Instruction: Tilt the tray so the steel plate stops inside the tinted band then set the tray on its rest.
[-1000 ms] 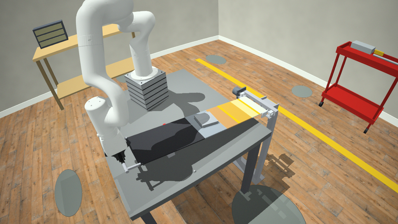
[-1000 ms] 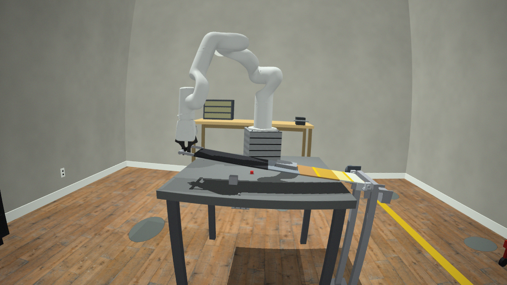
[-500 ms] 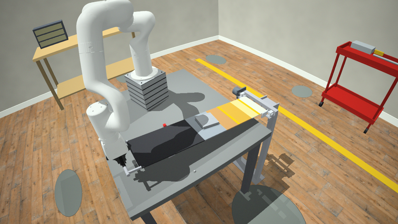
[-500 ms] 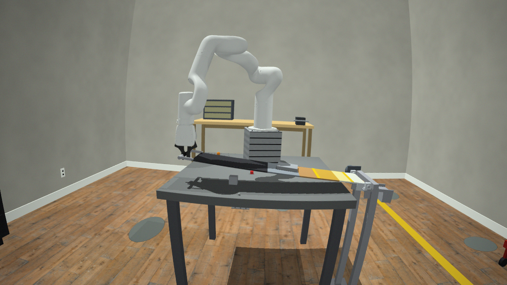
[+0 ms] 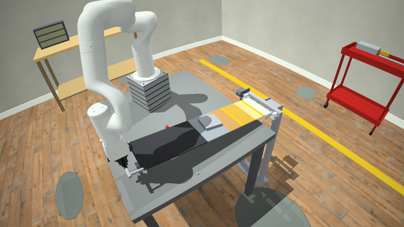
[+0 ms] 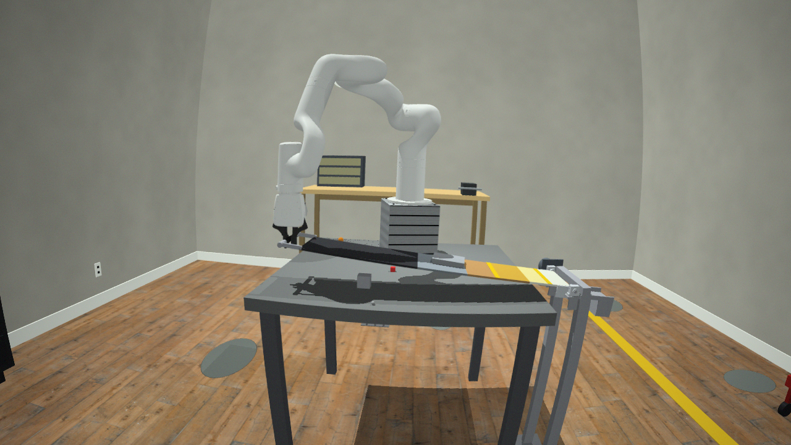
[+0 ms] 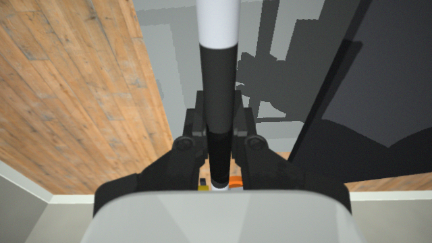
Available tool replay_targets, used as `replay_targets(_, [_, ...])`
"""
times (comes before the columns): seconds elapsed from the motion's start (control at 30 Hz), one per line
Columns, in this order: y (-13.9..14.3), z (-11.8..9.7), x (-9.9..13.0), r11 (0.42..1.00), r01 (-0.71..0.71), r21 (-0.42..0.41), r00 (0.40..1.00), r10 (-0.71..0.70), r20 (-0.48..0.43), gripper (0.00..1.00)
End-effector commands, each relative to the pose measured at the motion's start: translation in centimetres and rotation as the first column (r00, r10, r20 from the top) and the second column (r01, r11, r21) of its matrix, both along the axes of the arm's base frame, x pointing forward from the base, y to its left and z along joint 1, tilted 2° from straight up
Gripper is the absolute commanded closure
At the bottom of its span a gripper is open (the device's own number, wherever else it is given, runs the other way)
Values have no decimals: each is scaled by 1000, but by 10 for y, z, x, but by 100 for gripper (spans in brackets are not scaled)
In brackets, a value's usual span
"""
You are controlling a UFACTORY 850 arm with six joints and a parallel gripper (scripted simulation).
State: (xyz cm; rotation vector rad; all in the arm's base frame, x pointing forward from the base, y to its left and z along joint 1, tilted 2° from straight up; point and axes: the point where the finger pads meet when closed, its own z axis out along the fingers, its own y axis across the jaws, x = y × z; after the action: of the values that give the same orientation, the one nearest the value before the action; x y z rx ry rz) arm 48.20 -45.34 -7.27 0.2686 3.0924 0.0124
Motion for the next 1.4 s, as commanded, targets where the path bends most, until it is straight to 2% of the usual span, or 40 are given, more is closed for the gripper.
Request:
replay_targets(0.0, [3,30,1,1000,0,-2,1000,0,2,100])
replay_targets(0.07, [6,53,0,1000,0,-2,1000,0,2,100])
replay_targets(0.1, [7,57,0,1000,0,-2,1000,0,2,100])
replay_targets(0.13, [6,53,0,1000,0,-2,1000,0,2,100])
replay_targets(0.23, [1,16,1,1000,0,-2,1000,0,2,100])
replay_targets(0.3, [-1,3,1,1000,0,-2,1000,0,2,100])
replay_targets(0.5, [-1,1,1,1000,0,-2,1000,0,2,100])
replay_targets(1.03, [0,11,1,1000,0,-2,1000,0,2,100])
replay_targets(1.1, [3,29,1,1000,0,-2,1000,0,2,100])
replay_targets(1.2, [9,70,0,1000,0,-2,1000,0,2,100])
replay_targets(1.23, [10,74,0,1000,0,-2,1000,0,2,100])
replay_targets(1.3, [7,59,0,1000,0,-2,1000,0,2,100])
replay_targets(1.37, [3,29,1,1000,0,-2,1000,0,2,100])
